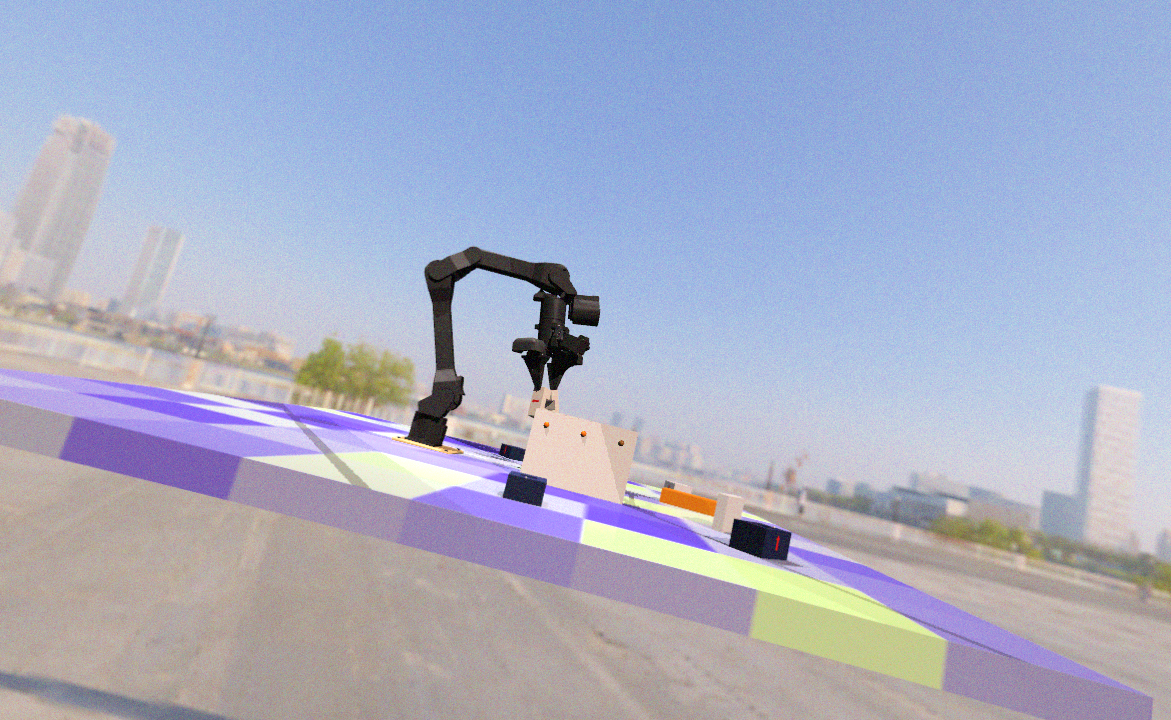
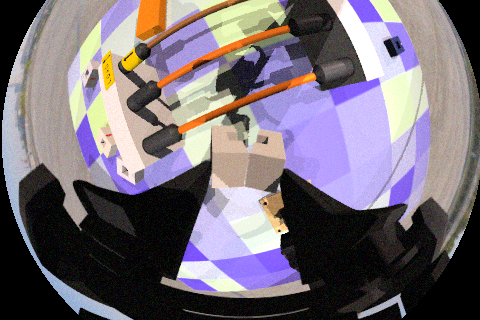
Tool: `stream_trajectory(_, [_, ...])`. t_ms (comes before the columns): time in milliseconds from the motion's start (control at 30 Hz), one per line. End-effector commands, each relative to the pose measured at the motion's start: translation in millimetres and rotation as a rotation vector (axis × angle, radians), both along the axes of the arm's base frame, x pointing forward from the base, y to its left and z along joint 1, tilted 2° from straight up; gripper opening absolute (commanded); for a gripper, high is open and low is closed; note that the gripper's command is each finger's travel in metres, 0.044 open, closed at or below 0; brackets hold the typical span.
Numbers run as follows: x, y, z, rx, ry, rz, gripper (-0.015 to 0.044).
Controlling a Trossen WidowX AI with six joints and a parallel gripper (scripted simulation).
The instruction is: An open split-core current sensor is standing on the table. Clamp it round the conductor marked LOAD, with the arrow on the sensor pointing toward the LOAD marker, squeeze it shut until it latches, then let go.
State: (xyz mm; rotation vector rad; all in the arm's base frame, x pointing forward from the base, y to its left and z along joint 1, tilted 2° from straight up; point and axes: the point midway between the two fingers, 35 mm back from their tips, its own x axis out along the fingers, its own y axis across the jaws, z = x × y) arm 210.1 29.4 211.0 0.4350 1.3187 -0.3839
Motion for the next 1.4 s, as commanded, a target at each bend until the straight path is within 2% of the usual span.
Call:
stream_trajectory(0, [0.4, -0.6, 3.1, 0.024, -0.025, -0.116, 0.0])
stream_trajectory(533, [5.0, -0.6, 9.0, 0.16, -0.082, -0.649, 0.0])
stream_trajectory(633, [9.4, -0.4, 10.2, 0.163, -0.083, -0.66, 0.0])
stream_trajectory(1367, [114.1, -2.8, 20.5, 0.241, -0.115, -0.913, 0.0])
